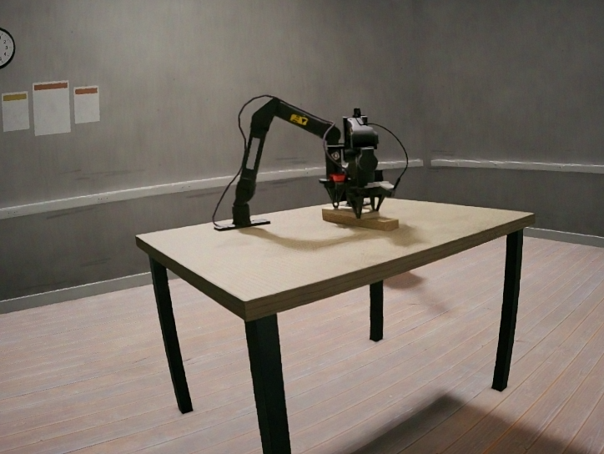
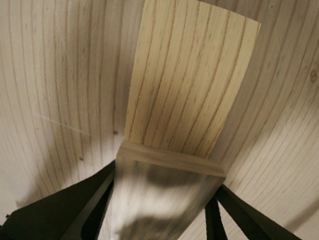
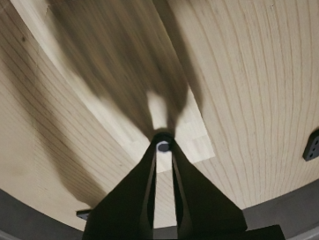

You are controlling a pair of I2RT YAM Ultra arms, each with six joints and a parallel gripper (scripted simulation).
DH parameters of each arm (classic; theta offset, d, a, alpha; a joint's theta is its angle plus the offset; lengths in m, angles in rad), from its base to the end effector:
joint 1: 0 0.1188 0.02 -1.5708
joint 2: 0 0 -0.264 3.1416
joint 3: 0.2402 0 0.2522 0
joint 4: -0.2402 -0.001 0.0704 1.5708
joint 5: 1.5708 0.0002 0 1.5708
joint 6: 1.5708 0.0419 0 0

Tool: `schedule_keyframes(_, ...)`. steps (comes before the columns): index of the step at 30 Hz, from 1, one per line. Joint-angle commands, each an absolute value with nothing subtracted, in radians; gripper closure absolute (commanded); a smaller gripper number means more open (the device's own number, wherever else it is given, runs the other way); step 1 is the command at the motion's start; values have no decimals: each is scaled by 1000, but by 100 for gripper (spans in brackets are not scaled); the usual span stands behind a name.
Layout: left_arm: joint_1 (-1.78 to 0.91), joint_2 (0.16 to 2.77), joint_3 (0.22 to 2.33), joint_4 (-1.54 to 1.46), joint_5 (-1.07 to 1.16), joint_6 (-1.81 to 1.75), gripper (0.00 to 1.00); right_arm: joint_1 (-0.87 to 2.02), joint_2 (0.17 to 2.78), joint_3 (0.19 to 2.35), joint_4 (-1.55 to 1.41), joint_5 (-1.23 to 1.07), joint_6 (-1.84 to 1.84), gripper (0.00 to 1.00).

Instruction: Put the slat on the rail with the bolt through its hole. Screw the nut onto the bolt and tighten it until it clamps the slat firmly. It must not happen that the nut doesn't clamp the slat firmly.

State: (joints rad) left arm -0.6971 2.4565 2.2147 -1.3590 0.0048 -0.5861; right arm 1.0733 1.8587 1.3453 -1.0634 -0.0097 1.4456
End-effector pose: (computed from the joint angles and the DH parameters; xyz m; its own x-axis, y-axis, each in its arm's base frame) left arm 0.3632 -0.3031 0.1732 -0.9935 0.1105 0.0277 0.1109 0.9938 0.0126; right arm 0.1596 0.2968 0.1916 -0.9314 0.3638 0.0104 0.3638 0.9315 -0.0047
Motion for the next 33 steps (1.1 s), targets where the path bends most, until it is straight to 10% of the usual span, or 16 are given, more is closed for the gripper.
schedule_keyframes(1,-697,2447,2219,-1359,4,-586,28,1063,1850,1344,-1055,-7,1638,89)
schedule_keyframes(33,-697,2447,2219,-1359,4,-586,28,1067,1849,1343,-1054,0,1913,89)
